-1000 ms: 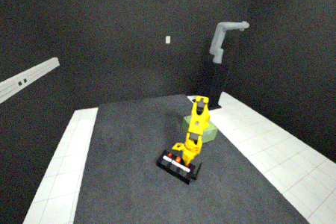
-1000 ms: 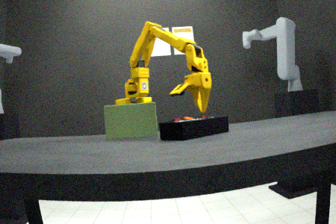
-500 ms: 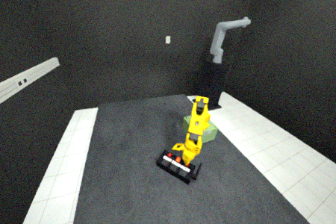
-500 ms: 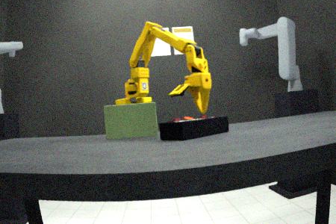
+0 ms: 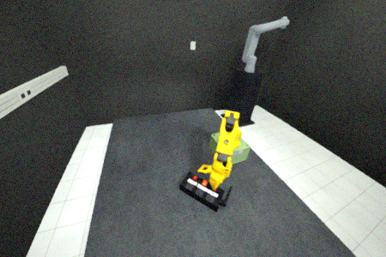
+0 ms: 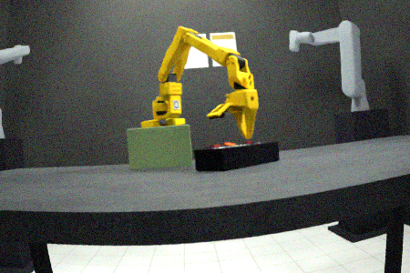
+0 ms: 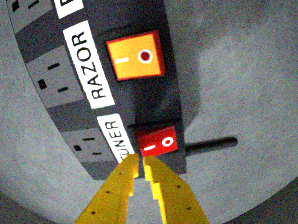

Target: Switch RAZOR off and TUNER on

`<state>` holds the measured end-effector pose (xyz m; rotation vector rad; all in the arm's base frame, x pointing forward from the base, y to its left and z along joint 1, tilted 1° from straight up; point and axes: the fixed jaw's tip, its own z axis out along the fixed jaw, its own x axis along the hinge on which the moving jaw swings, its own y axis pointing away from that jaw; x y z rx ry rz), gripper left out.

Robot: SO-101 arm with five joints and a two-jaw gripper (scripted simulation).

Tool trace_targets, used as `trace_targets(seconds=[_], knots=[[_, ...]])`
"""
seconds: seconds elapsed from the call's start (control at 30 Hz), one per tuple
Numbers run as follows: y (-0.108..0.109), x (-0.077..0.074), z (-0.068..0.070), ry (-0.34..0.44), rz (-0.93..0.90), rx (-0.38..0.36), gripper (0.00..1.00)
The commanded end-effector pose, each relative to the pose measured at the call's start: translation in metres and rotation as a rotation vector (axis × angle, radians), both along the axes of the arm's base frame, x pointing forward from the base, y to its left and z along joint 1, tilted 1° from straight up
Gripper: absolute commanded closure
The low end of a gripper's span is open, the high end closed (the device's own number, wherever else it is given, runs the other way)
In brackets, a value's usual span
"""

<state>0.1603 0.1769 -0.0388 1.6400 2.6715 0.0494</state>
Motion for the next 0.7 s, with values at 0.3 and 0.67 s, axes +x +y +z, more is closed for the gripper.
trace_targets(seconds=[0.3,0.67], knots=[[-0.0063,-0.002,-0.0137,0.015,-0.004,-0.015,1.0],[-0.0077,-0.0033,-0.0169,0.015,-0.004,-0.015,1.0]])
